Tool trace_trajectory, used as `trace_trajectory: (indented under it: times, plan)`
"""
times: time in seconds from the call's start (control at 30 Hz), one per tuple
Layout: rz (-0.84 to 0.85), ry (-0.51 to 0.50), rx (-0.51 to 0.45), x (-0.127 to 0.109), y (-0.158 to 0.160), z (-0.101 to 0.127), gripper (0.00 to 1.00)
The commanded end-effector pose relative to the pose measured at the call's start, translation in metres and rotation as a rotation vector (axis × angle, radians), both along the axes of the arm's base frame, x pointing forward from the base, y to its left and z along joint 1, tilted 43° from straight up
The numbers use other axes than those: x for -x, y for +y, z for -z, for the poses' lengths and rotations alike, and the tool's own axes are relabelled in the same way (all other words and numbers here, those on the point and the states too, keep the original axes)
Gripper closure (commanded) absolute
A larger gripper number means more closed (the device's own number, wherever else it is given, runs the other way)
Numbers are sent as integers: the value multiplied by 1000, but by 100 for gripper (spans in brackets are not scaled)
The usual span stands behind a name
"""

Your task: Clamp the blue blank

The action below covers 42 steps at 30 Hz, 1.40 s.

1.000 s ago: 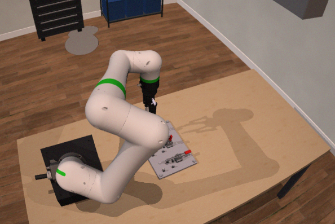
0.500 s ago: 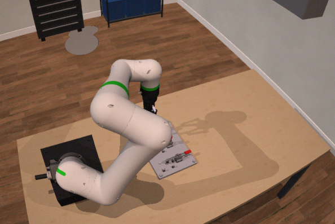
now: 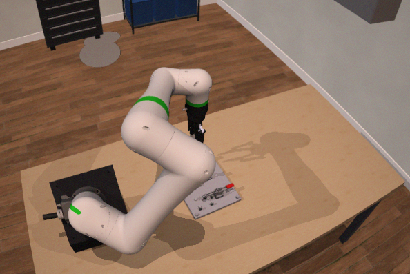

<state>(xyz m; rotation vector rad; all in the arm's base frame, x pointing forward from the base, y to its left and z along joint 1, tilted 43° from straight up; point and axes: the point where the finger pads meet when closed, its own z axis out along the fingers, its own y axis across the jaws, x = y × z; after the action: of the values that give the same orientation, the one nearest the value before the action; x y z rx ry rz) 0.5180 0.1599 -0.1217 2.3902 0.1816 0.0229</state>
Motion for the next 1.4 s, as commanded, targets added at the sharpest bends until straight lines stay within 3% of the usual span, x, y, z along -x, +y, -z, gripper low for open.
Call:
trace_trajectory:
  times: [0.0, 1.37]
  plan:
    - [1, 2, 1, -16, 3, 1, 72]
    - [1, 2, 1, -19, -11, 17, 72]
